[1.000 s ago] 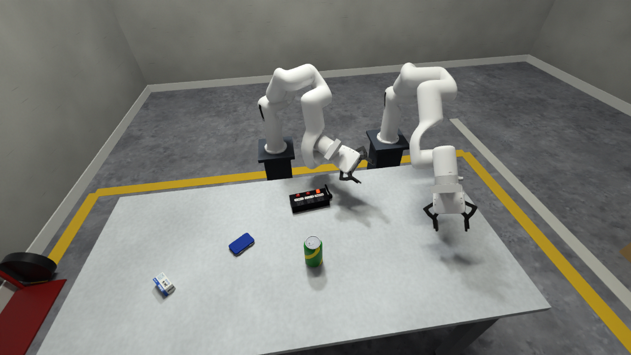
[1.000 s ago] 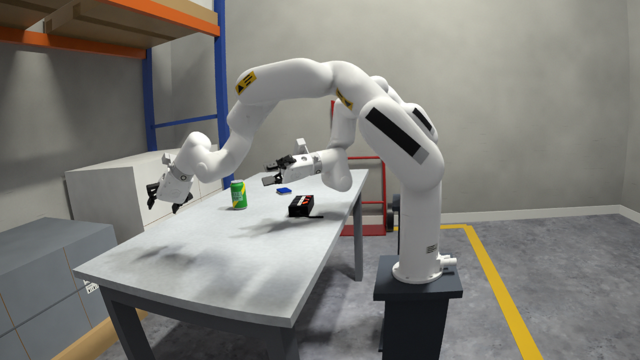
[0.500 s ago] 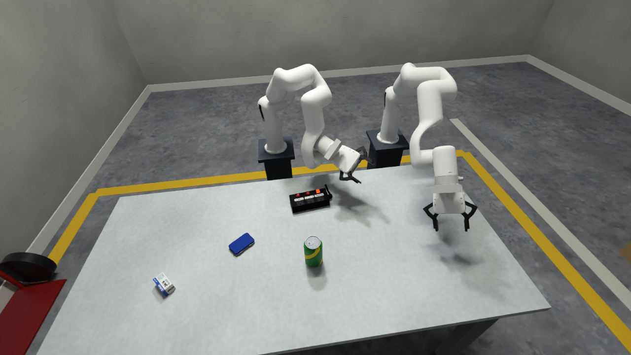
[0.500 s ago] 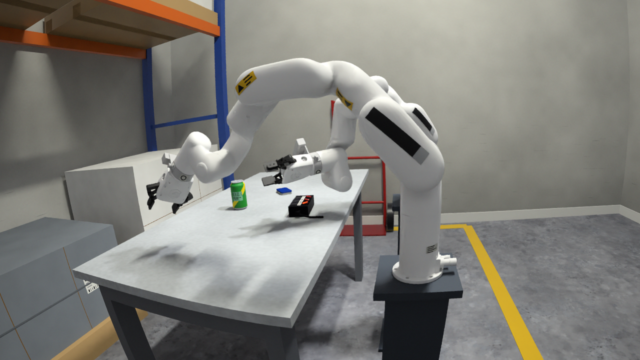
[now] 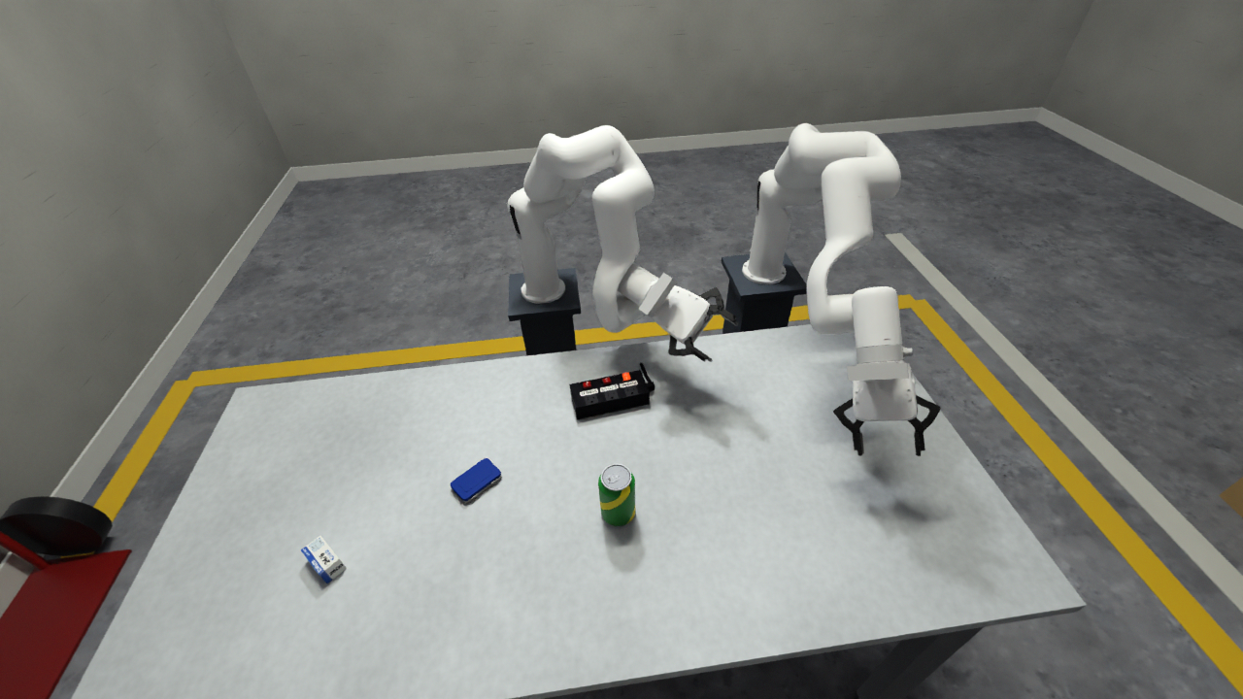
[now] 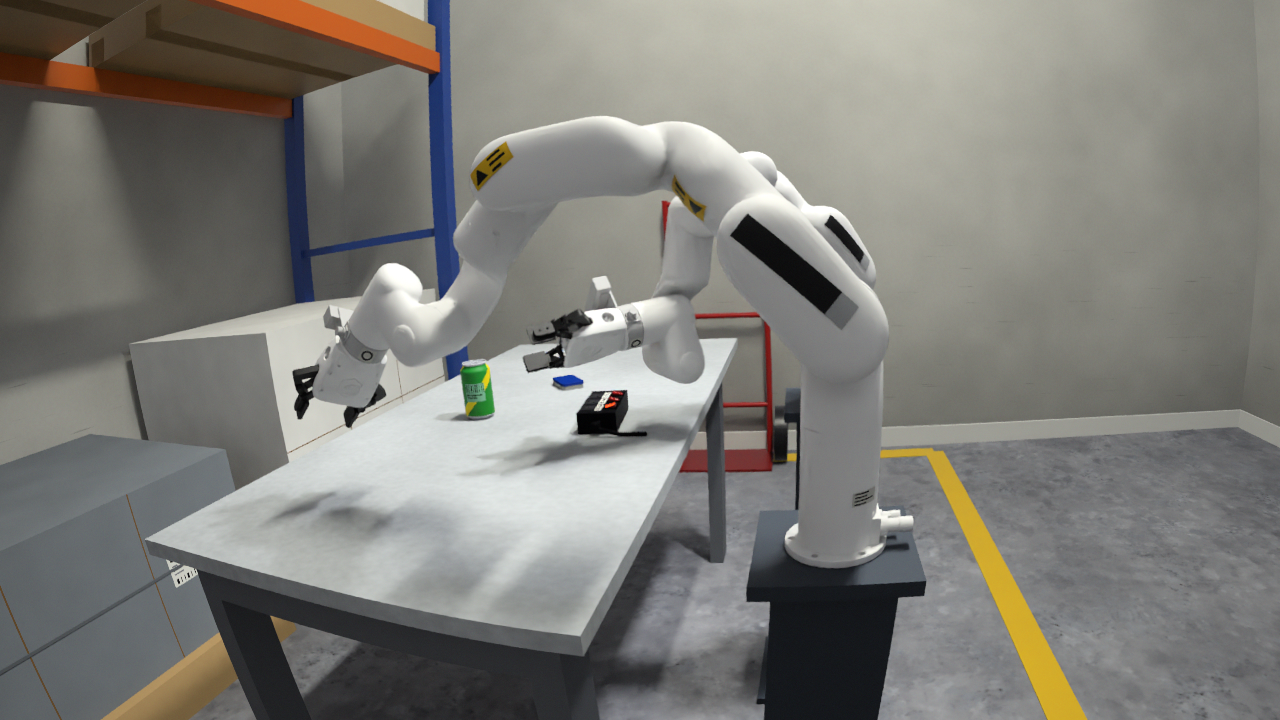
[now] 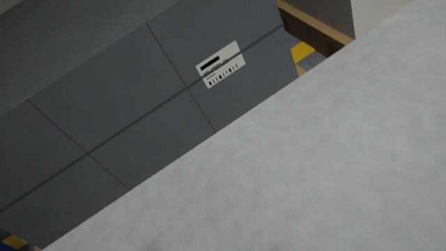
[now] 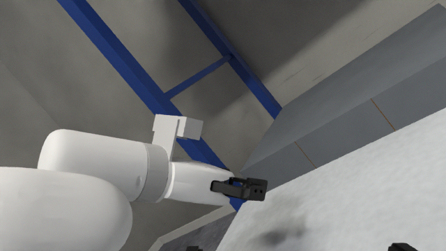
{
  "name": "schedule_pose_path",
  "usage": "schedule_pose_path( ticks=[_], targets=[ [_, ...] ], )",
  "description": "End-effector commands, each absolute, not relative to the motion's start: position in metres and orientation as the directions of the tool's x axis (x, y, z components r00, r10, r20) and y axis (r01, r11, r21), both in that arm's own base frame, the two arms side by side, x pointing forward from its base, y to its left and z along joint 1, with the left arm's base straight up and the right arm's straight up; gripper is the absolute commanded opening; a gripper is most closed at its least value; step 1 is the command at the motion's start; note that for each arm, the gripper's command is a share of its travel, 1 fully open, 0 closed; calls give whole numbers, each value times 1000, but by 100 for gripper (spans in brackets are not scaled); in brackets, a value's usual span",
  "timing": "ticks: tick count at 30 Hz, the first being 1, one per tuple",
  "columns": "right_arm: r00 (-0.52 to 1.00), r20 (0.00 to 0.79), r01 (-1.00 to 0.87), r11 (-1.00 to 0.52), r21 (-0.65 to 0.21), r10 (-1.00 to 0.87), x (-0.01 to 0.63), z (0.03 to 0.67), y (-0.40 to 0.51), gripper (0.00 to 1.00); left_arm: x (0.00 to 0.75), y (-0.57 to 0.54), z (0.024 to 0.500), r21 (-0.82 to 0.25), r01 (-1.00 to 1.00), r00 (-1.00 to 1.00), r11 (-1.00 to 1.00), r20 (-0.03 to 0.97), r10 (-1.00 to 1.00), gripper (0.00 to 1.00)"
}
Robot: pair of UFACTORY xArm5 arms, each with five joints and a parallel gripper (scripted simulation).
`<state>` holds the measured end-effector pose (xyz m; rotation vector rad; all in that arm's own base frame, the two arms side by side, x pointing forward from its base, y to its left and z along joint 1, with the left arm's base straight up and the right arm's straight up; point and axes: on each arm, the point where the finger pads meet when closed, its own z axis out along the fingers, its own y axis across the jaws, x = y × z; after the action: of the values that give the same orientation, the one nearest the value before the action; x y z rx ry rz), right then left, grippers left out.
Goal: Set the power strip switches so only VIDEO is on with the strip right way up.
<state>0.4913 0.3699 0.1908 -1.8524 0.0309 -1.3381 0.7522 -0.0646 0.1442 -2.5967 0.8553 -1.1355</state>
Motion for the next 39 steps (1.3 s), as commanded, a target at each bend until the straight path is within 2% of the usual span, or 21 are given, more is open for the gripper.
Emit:
schedule_pose_path(
  ticks=[1,21,39],
  targets=[
    [433,777,424,-657,-623,-457,492,192,371,100,753,-65,148,-380,-431,539,-818,619,-572,100],
    [466,790,403,-700,-590,-398,501,190,377,100,753,-65,148,-380,-431,539,-818,619,-572,100],
    [544,798,368,-782,-504,-259,512,187,385,100,753,-65,148,-380,-431,539,-818,619,-572,100]
  ],
)
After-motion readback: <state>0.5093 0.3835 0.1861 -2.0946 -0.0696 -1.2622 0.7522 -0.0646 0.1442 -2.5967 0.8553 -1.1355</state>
